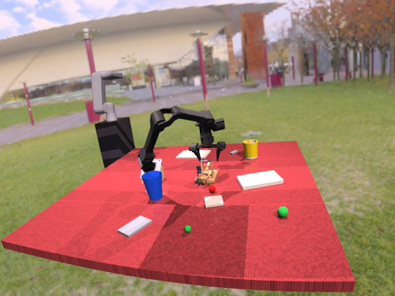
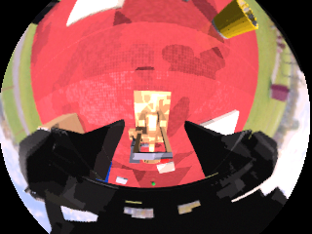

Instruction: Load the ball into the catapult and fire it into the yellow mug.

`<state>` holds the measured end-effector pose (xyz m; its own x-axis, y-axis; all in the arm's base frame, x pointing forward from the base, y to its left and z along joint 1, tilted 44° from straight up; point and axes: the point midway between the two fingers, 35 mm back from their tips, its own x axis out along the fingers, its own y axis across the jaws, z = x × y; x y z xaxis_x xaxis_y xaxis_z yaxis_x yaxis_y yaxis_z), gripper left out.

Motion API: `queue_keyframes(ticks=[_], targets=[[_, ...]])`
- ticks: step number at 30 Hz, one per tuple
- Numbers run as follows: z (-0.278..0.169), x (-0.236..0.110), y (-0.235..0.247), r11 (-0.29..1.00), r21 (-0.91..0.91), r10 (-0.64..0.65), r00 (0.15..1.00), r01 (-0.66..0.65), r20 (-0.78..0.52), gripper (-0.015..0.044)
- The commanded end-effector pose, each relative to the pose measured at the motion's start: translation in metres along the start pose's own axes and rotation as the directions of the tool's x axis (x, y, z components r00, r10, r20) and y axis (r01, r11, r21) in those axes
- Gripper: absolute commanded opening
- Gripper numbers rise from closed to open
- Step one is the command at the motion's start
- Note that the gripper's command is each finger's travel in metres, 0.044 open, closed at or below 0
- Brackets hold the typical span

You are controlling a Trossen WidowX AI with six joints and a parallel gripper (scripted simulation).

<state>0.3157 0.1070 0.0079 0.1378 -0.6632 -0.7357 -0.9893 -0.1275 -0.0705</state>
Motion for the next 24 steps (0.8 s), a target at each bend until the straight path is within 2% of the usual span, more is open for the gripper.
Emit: queue_keyframes(ticks=[1,24], targets=[[-0.001,0.009,0.002,1.0,-0.007,0.006,1.0,-0.006,-0.008,0.044],[-0.001,0.046,0.003,1.0,-0.007,0.006,1.0,-0.006,-0.01,0.044]])
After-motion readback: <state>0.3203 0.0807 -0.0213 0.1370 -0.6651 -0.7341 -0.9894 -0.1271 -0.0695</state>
